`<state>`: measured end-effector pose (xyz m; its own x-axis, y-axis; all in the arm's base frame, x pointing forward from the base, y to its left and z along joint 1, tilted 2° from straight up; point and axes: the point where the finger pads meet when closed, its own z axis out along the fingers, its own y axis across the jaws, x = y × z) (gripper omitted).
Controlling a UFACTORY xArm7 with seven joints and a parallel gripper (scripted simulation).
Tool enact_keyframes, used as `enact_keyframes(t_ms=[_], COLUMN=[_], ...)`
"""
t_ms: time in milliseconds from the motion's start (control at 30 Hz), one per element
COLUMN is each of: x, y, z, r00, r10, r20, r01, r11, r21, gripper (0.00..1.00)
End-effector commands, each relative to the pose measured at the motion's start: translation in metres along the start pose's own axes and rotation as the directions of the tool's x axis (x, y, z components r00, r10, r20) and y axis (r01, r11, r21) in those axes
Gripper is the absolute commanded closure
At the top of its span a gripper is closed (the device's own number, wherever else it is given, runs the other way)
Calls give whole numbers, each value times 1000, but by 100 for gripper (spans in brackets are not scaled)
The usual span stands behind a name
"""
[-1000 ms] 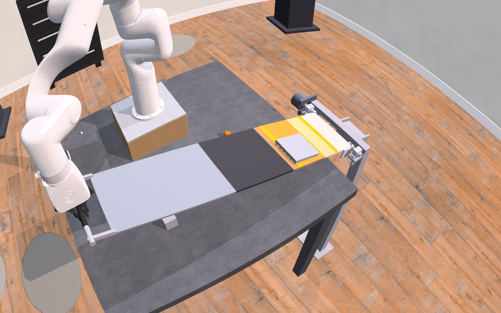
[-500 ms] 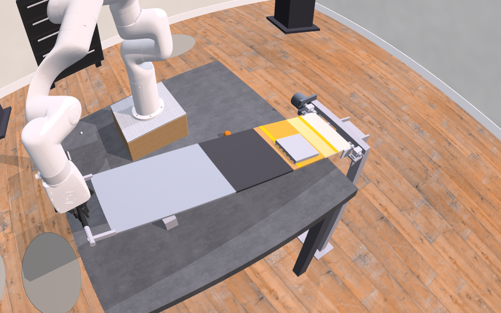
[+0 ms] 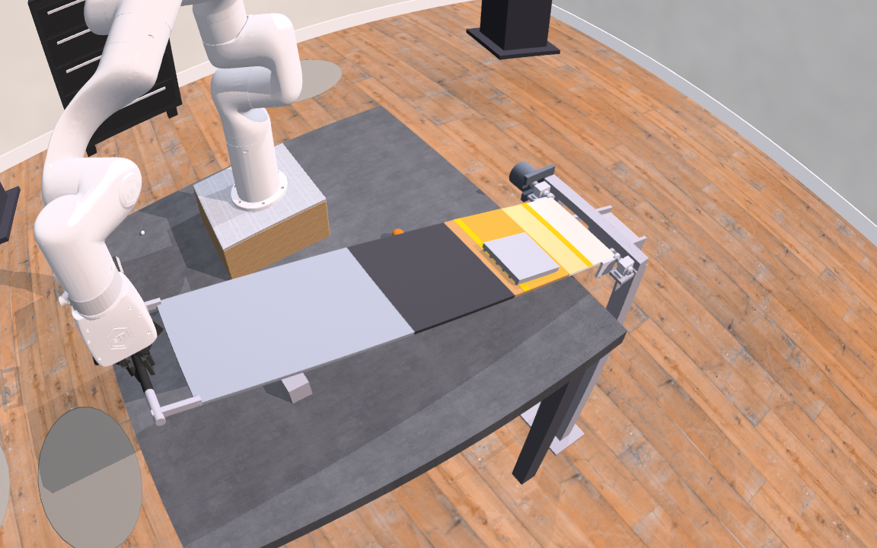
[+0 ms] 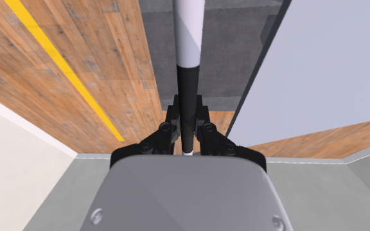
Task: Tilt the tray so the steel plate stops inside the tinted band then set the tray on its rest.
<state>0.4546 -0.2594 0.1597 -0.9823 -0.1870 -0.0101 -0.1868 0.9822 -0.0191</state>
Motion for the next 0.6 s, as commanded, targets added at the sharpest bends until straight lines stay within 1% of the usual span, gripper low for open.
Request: enact_keyframes(t_ms=[0, 33, 67, 133, 167, 200, 367, 400, 567], x=[-1, -1, -1, -2, -2, -2, -2, -2, -2], y=[17, 16, 11, 1, -2, -4, -4, -5, -6], z=[-63, -59, -45, -9, 5, 10, 10, 17, 19], r00=[1000, 1000, 1000, 1000, 1000, 1000, 1000, 1000, 1000], r10=[-2, -2, -2, -2, -2, -2, -2, -2, -2], r20=[5, 5, 5, 5, 5, 5, 5, 5, 5], r01=[2, 2, 2, 2, 2, 2, 2, 2, 2], r11=[1000, 1000, 1000, 1000, 1000, 1000, 1000, 1000, 1000], r21=[3, 3, 3, 3, 3, 3, 3, 3, 3], gripper=[100, 100, 100, 100, 100, 100, 100, 100, 100])
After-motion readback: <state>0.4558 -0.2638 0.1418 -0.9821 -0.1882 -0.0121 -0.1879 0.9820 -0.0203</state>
